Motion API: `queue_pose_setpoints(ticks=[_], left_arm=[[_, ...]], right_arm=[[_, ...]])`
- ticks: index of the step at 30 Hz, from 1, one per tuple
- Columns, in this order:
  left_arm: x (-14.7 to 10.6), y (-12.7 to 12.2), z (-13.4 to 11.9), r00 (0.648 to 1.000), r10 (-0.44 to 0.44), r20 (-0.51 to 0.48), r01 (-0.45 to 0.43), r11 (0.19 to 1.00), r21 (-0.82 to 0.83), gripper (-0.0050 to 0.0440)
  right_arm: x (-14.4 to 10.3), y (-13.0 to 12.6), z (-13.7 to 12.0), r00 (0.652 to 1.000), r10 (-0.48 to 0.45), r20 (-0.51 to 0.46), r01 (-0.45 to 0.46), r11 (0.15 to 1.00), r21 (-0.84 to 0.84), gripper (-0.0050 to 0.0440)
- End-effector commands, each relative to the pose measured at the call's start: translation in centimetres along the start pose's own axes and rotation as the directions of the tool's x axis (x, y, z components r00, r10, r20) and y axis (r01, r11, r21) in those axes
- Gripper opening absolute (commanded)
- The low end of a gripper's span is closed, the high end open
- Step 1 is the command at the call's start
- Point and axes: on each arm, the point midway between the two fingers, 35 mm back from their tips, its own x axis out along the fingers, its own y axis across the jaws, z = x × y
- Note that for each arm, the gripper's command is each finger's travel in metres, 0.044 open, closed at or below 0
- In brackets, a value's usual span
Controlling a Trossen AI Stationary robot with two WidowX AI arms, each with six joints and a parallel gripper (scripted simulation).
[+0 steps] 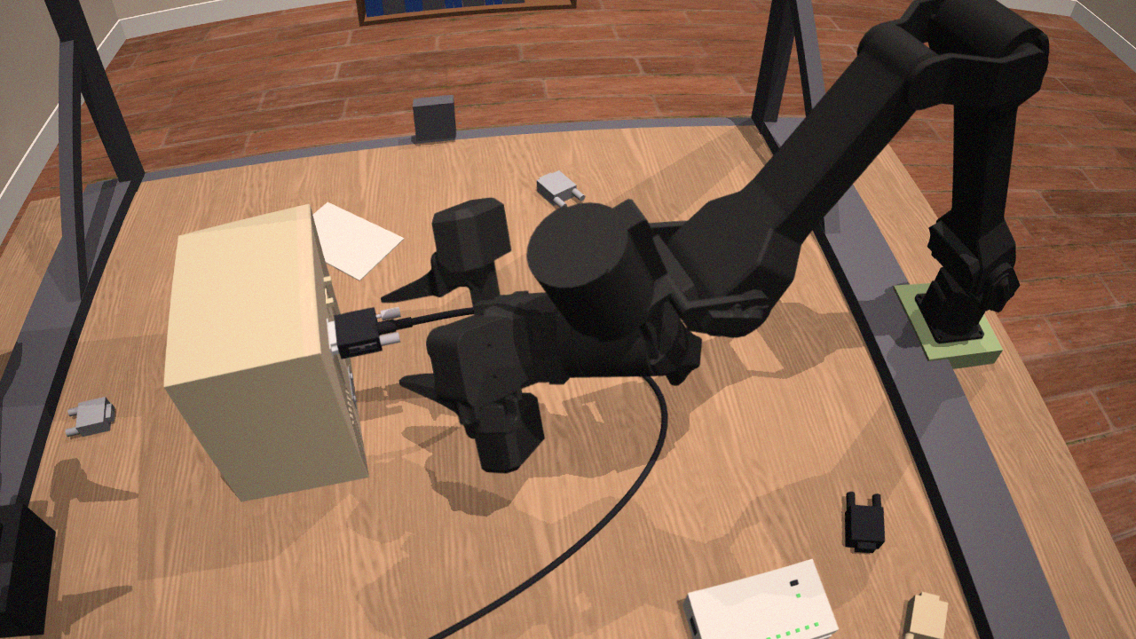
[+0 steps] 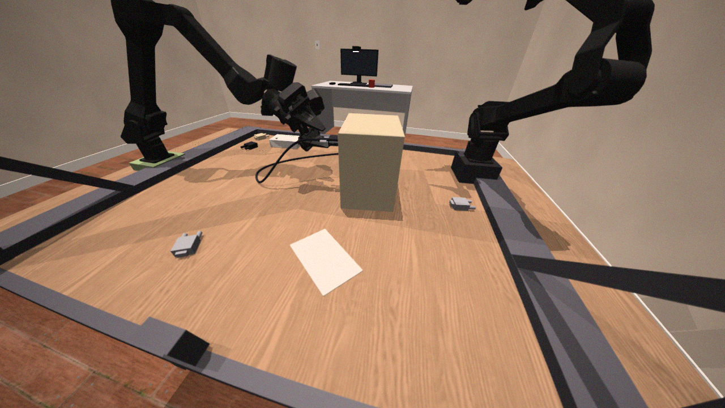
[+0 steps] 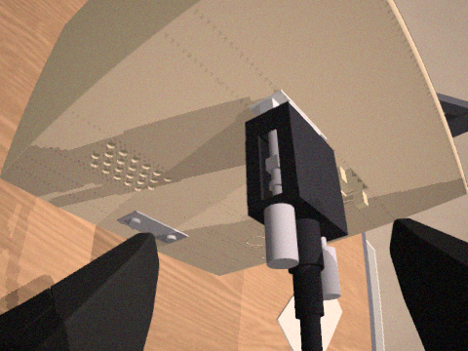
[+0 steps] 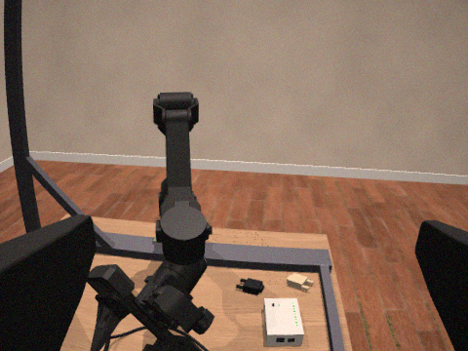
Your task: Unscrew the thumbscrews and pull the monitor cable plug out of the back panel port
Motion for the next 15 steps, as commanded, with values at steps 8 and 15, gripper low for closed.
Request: queue_pose_setpoints(ticks=[8, 15], left_arm=[[-0.31, -1.13, 0.78, 1.000, -0.016, 0.018, 0.016, 1.000, 0.021, 0.0056], [-0.31, -1.13, 0.78, 1.000, -0.016, 0.018, 0.016, 1.000, 0.021, 0.0000]], right_arm=[[-0.03, 0.12, 0.27, 1.000, 0.002, 0.001, -0.002, 1.000, -0.005, 0.0440], [-0.03, 0.12, 0.27, 1.000, 0.002, 0.001, -0.002, 1.000, -0.005, 0.0440]])
